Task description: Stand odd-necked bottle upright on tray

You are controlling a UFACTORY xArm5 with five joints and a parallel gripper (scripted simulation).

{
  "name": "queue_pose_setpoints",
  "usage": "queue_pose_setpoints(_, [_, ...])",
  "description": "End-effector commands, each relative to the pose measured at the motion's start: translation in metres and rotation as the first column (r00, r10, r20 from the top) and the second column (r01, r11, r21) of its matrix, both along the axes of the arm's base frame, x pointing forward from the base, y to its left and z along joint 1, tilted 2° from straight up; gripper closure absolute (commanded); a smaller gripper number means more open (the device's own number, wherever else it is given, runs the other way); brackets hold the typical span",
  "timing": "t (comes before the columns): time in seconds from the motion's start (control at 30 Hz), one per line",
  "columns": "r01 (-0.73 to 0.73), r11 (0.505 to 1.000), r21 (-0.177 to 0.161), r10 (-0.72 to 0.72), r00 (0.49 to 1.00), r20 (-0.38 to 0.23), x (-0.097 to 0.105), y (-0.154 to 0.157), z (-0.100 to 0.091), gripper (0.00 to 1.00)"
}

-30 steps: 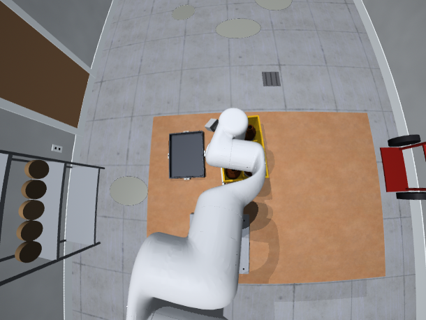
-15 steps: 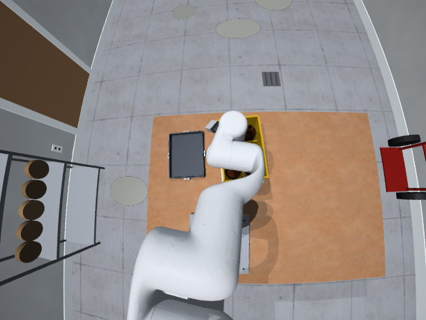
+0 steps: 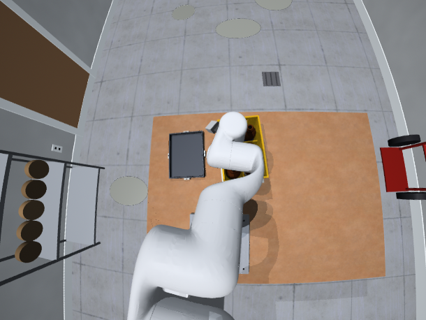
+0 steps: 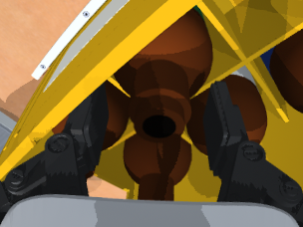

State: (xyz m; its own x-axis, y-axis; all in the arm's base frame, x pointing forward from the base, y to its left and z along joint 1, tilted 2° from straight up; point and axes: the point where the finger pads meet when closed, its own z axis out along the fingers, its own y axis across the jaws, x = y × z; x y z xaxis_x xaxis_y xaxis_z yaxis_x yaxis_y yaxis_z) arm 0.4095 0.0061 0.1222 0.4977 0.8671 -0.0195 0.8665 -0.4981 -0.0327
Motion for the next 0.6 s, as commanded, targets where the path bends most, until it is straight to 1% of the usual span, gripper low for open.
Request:
queue_pose_setpoints(0.0, [0.000, 1.000, 0.000, 0.000, 1.000, 0.004, 0.0012, 0.0000, 0.0012, 0.35])
queue_pose_setpoints(0.37, [0.000, 1.000, 0.000, 0.000, 1.000, 0.004, 0.0012, 0.0000, 0.0012, 0.35])
queue_pose_setpoints(0.4, [0.000, 1.000, 0.000, 0.000, 1.000, 0.004, 0.0012, 0.0000, 0.0012, 1.00])
queue_pose_setpoints(0.57, [0.000, 1.000, 0.000, 0.000, 1.000, 0.004, 0.0012, 0.0000, 0.0012, 1.00])
